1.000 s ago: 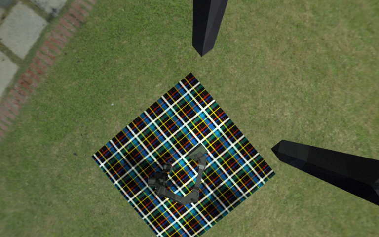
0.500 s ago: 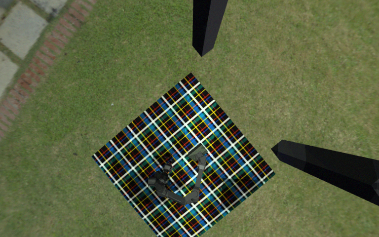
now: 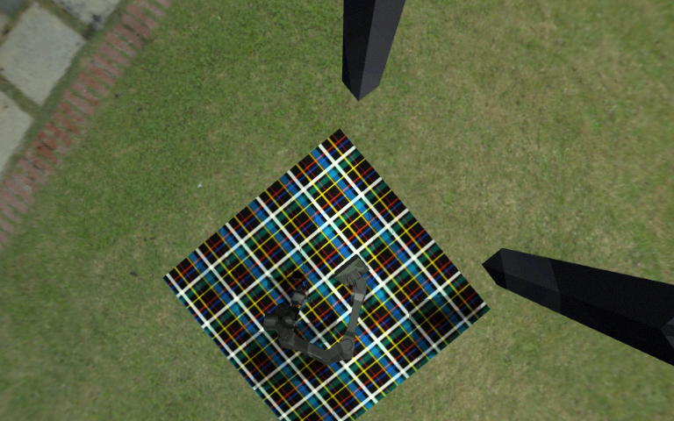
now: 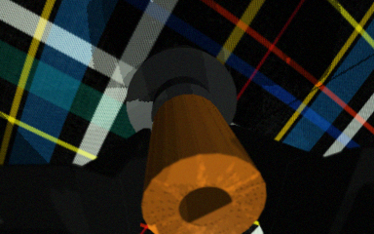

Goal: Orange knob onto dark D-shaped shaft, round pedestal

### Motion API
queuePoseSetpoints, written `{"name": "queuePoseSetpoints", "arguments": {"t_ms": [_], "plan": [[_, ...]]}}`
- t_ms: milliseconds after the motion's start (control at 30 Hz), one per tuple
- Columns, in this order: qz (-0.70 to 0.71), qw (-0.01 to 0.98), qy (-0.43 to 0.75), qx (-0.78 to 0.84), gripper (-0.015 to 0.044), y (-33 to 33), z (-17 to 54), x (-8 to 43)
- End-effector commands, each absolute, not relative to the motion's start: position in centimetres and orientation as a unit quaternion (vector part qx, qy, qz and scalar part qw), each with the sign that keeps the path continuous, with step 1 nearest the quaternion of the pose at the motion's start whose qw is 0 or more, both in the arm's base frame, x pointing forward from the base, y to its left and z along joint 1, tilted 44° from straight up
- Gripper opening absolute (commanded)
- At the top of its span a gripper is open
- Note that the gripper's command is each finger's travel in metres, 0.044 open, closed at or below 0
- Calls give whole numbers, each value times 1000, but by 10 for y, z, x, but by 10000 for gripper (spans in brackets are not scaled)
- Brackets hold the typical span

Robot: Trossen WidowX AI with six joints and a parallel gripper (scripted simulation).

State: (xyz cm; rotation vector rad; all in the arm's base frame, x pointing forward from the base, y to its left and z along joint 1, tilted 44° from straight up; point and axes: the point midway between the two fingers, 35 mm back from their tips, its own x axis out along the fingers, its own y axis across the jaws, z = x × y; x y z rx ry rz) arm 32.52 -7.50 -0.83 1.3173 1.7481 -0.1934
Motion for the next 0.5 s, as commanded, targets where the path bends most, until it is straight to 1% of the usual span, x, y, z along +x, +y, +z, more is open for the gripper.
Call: {"name": "queuePoseSetpoints", "arguments": {"t_ms": [0,200,400,467], "plan": [[-80,454,708,535,0,-76,-8,326],[-83,452,707,537,0,-79,-5,328],[-150,399,696,578,0,-79,-5,330],[-153,396,695,580,0,-78,-5,331]]}}
